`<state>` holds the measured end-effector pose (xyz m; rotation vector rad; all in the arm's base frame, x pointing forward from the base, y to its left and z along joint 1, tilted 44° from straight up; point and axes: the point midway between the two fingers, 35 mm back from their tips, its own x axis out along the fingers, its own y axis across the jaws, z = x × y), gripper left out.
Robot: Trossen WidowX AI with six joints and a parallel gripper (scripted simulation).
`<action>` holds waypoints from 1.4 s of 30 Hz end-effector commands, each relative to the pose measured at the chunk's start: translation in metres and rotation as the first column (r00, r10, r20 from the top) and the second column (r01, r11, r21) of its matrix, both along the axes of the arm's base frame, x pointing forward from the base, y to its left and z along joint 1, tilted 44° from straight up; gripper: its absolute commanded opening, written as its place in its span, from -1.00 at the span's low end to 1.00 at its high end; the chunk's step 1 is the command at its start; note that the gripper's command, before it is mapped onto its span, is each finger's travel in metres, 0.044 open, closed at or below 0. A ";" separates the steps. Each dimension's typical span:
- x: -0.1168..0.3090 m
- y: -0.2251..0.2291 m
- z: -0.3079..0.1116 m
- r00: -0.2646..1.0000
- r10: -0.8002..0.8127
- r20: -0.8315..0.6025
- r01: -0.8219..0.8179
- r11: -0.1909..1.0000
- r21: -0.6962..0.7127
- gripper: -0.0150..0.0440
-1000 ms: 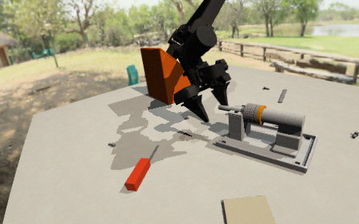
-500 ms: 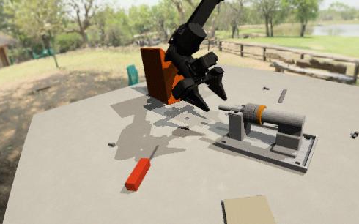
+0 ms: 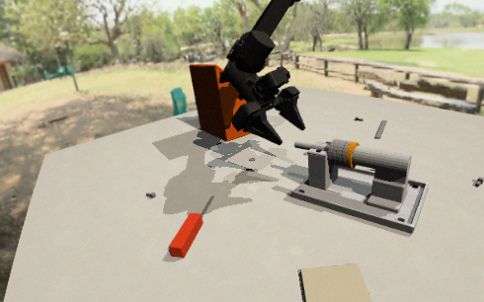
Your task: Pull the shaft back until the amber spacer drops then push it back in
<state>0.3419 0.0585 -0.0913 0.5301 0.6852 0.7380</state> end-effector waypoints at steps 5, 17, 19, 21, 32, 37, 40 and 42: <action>-0.002 0.001 0.000 1.000 0.002 -0.004 -0.002 1.000 0.007 1.00; -0.002 0.001 0.000 1.000 0.002 -0.004 -0.002 1.000 0.007 1.00; -0.002 0.001 0.000 1.000 0.002 -0.004 -0.002 1.000 0.007 1.00; -0.002 0.001 0.000 1.000 0.002 -0.004 -0.002 1.000 0.007 1.00; 0.006 0.011 -0.005 1.000 0.003 -0.005 -0.003 1.000 0.005 1.00; 0.010 0.017 -0.007 1.000 0.003 -0.005 -0.003 1.000 0.005 1.00; 0.013 0.021 -0.009 1.000 0.003 -0.005 -0.003 1.000 0.005 1.00; 0.014 0.023 -0.010 1.000 0.003 -0.004 -0.003 1.000 0.006 1.00</action>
